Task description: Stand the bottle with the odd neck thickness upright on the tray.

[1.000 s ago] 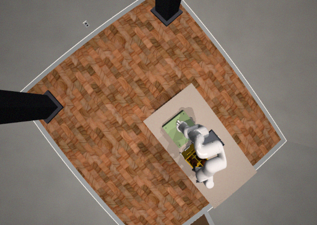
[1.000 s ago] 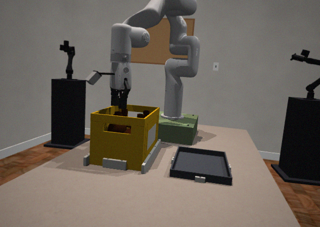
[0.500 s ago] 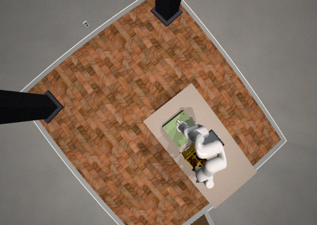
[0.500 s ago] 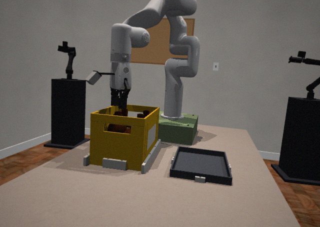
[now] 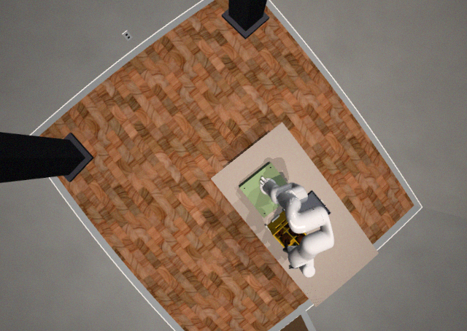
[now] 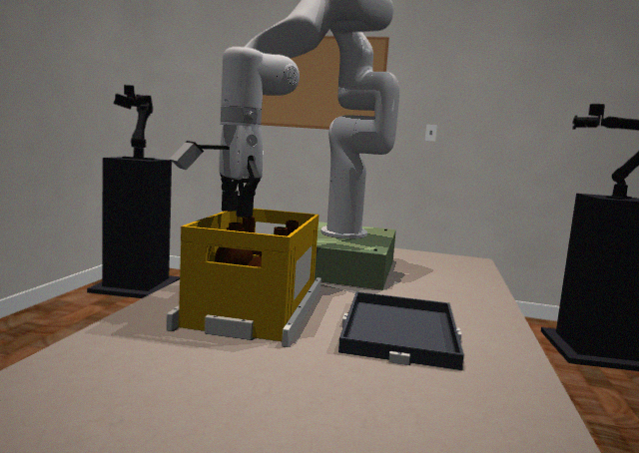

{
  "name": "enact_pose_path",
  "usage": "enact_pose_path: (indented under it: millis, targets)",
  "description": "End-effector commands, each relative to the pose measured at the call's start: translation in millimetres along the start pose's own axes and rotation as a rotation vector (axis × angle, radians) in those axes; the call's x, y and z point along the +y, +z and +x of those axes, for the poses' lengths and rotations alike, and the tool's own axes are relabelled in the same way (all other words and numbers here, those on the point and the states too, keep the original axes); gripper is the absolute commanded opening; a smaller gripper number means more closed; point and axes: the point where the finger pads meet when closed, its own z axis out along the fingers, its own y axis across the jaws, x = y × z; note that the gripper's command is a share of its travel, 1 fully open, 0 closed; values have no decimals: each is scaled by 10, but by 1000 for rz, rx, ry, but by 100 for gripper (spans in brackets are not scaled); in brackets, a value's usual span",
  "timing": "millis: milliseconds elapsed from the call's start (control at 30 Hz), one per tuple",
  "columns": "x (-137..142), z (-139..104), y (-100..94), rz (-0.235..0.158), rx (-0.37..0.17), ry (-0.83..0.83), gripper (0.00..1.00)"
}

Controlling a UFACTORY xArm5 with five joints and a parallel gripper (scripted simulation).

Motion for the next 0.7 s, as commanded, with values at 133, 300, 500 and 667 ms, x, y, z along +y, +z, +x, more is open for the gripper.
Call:
enact_pose_path:
  millis: [133,300,500,667]
  targets:
    - [-5,11,-8,1,4,0,65]
    - [-6,11,10,1,4,0,65]
    - [-7,10,52,1,4,0,65]
    - [-8,9,92,1,4,0,65]
